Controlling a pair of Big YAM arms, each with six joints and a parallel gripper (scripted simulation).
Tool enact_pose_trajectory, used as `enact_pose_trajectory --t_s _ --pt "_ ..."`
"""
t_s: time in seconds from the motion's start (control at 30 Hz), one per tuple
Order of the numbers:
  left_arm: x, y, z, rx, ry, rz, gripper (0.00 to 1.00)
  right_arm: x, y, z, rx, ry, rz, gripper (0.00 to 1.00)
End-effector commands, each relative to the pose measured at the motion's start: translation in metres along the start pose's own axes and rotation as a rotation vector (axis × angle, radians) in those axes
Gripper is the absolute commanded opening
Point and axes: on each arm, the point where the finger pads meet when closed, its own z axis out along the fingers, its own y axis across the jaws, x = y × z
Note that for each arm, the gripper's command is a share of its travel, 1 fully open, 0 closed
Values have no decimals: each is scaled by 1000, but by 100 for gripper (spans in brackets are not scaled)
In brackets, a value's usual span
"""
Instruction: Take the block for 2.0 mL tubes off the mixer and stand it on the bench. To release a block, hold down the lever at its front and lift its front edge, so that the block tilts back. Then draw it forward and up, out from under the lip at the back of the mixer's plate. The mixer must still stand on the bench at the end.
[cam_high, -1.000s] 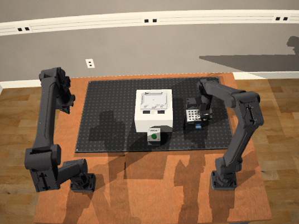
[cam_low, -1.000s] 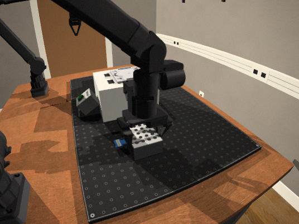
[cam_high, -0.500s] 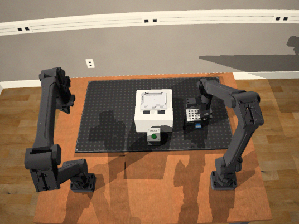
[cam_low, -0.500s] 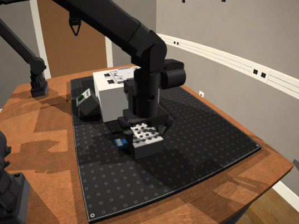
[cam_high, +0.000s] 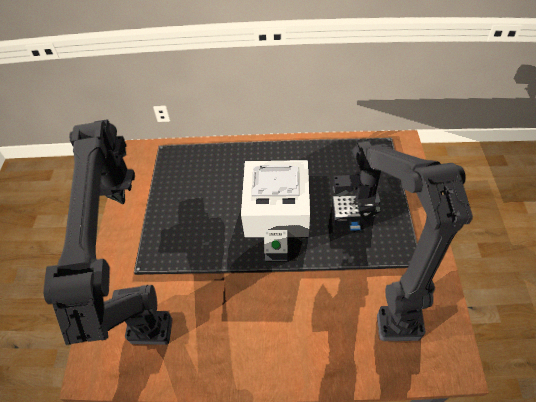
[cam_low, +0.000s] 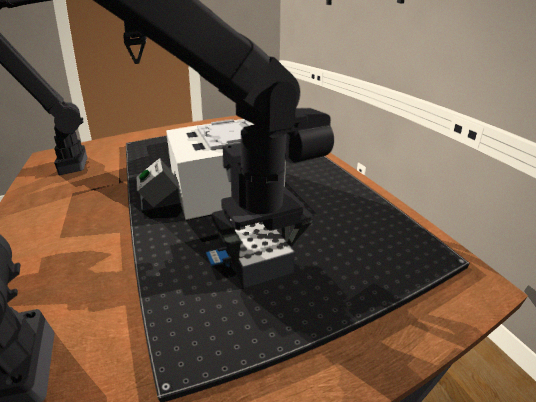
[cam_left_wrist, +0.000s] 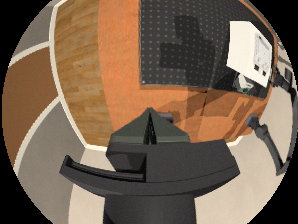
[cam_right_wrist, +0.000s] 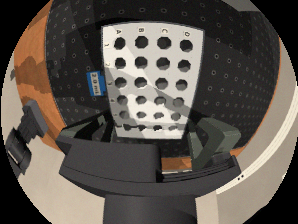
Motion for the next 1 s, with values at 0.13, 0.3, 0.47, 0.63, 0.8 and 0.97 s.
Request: enact_pose_trajectory --t_s 0.13,0.3,0.47,0.63,0.8,0.97 --pt "-6 1 -11 -4 -18 7 0 -6 -45 -34 119 -18 10 0" --pt "-2 0 -3 -1 2 7 0 -6 -44 -32 115 -17 9 0" --pt "1 0 2 1 15 8 0 -6 -43 -32 114 -17 9 100" --pt "2 0 3 1 19 8 0 -6 -43 -32 114 -17 9 100" --pt "1 0 1 0 14 8 0 -6 -43 -32 114 -17 9 100" --pt "-3 1 -6 -3 -6 8 0 -6 -43 -32 114 -17 9 100"
